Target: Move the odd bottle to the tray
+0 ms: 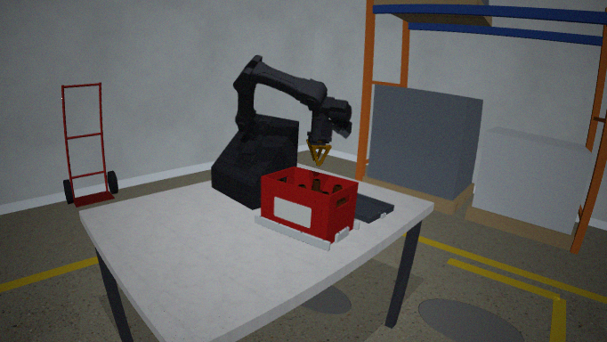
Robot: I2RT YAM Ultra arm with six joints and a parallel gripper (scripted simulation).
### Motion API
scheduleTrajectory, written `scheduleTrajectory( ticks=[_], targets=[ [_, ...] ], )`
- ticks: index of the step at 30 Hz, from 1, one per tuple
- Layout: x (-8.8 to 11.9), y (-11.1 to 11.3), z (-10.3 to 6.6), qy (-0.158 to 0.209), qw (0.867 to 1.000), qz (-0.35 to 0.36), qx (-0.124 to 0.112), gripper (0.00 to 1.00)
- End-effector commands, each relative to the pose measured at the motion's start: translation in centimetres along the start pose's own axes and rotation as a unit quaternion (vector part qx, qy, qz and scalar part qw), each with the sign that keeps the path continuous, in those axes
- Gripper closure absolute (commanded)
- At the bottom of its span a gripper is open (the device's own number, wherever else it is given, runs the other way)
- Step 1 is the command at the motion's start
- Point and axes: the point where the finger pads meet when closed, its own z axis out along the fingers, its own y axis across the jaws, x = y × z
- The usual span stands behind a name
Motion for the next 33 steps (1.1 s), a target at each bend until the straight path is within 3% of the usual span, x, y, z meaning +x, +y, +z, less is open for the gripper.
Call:
scheduleTrajectory(
  ticks=[1, 28, 33],
  targets=[
    [-0.7, -1.0, -1.7, -0.022, 1.000, 0.014, 0.017, 0.39],
    [-0.8, -1.1, -1.6, -0.024, 0.999, 0.014, 0.019, 0.39],
    [-0.3, -0.2, -0.3, -0.010, 1.000, 0.002, 0.008, 0.39]
  ],
)
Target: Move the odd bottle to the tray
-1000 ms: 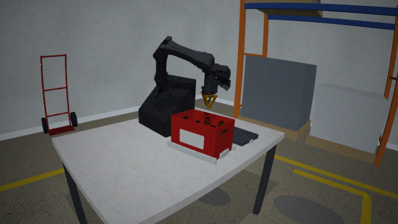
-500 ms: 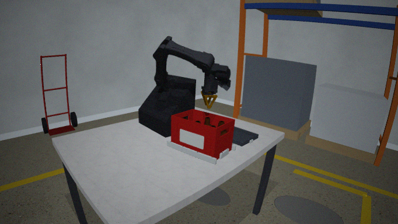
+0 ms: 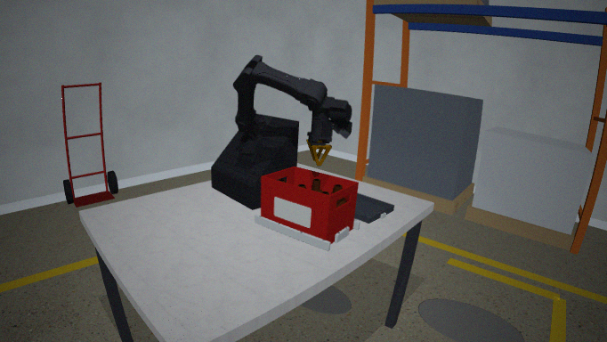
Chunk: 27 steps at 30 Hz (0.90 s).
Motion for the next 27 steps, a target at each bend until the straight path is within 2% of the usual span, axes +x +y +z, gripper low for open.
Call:
scheduleTrajectory(
  ticks=[1, 7, 12, 16, 21, 24, 25, 27],
  targets=[
    [-0.1, 0.1, 0.0, -0.005, 1.000, -0.001, 0.004, 0.39],
    [-0.5, -0.1, 0.0, -0.008, 1.000, -0.001, 0.008, 0.39],
    [-0.2, 0.5, 1.5, 0.001, 1.000, -0.006, -0.001, 0.39],
    [-0.6, 0.5, 1.4, -0.004, 1.000, -0.009, 0.004, 0.39],
    [-0.2, 0.4, 2.6, 0.001, 1.000, -0.005, -0.001, 0.39],
    [-0.3, 0.4, 2.6, -0.001, 1.000, -0.006, 0.001, 0.39],
    [-1.2, -0.6, 1.7, -0.015, 1.000, 0.003, 0.013, 0.39],
    [-0.9, 0.4, 2.6, -0.005, 1.000, -0.010, 0.005, 0.39]
  ],
)
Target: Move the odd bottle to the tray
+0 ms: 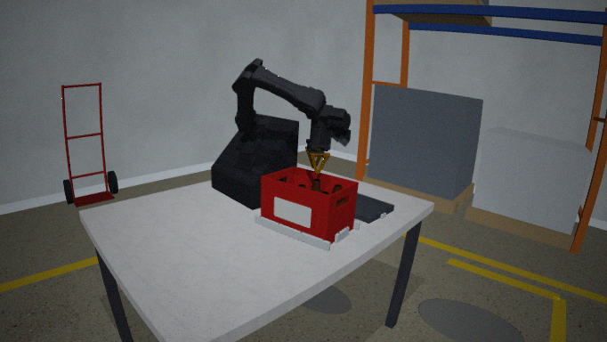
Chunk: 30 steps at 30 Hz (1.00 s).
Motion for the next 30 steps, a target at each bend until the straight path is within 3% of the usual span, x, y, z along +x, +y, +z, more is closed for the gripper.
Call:
scheduleTrajectory(
  ticks=[1, 6, 9, 12, 17, 30],
  targets=[
    [-1.0, 0.7, 0.4, -0.005, 1.000, -0.013, 0.005, 0.39],
    [-0.9, 0.5, 1.0, -0.004, 1.000, -0.010, 0.005, 0.39],
    [-1.2, -0.1, 0.6, -0.013, 1.000, -0.004, 0.012, 0.39],
    [-0.8, 0.6, 1.6, -0.003, 1.000, -0.010, 0.003, 0.39],
    [-1.5, -0.7, 0.5, -0.019, 1.000, 0.002, 0.017, 0.39],
    [-1.2, -0.2, 1.1, -0.013, 1.000, -0.001, 0.011, 0.39]
  ],
)
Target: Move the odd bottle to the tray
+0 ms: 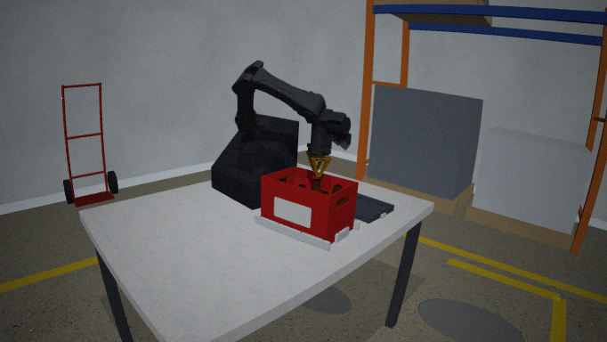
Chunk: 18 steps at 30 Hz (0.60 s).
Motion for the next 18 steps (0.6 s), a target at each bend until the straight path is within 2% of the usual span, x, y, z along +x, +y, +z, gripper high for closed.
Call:
scheduleTrajectory(
  ticks=[1, 18],
  targets=[
    [-0.78, 0.05, -0.24, -0.008, 1.000, -0.003, 0.005, 0.39],
    [-0.70, 0.12, -0.24, -0.006, 1.000, -0.004, 0.004, 0.39]
  ],
)
